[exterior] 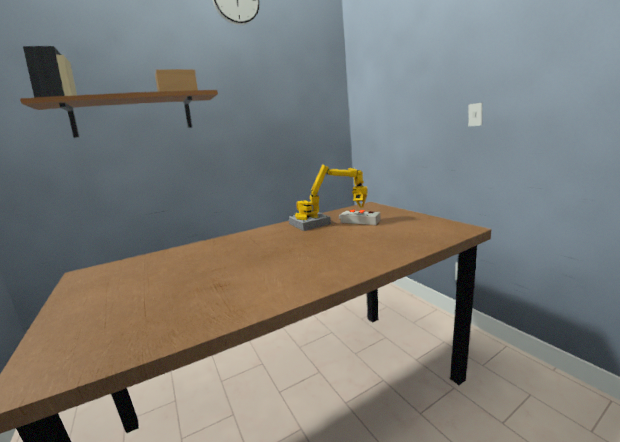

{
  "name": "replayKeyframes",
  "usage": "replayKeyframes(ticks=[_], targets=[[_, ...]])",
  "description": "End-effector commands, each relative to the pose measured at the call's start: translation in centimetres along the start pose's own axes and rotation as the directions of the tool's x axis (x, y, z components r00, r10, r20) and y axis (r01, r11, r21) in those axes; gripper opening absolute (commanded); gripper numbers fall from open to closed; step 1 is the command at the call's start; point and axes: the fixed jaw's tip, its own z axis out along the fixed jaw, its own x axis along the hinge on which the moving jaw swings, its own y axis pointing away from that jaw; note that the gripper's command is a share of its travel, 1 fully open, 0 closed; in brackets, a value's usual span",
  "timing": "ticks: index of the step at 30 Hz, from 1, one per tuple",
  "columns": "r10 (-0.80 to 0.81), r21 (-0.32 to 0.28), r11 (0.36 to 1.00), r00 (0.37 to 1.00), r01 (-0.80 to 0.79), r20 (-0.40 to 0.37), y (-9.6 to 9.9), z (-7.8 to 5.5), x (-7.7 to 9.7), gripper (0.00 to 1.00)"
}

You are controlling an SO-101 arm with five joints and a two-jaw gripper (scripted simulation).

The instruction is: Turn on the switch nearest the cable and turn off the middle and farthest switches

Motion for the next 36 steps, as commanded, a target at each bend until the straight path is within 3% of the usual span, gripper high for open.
replayKeyframes(ticks=[1, 36], targets=[[-0.017, -0.008, 1.000, 1.000, 0.017, -0.004, -0.14, -0.20, 0.20, 0.00], [-0.016, -0.008, 1.000, 1.000, 0.016, -0.004, 0.27, -0.19, 0.34, 0.00]])
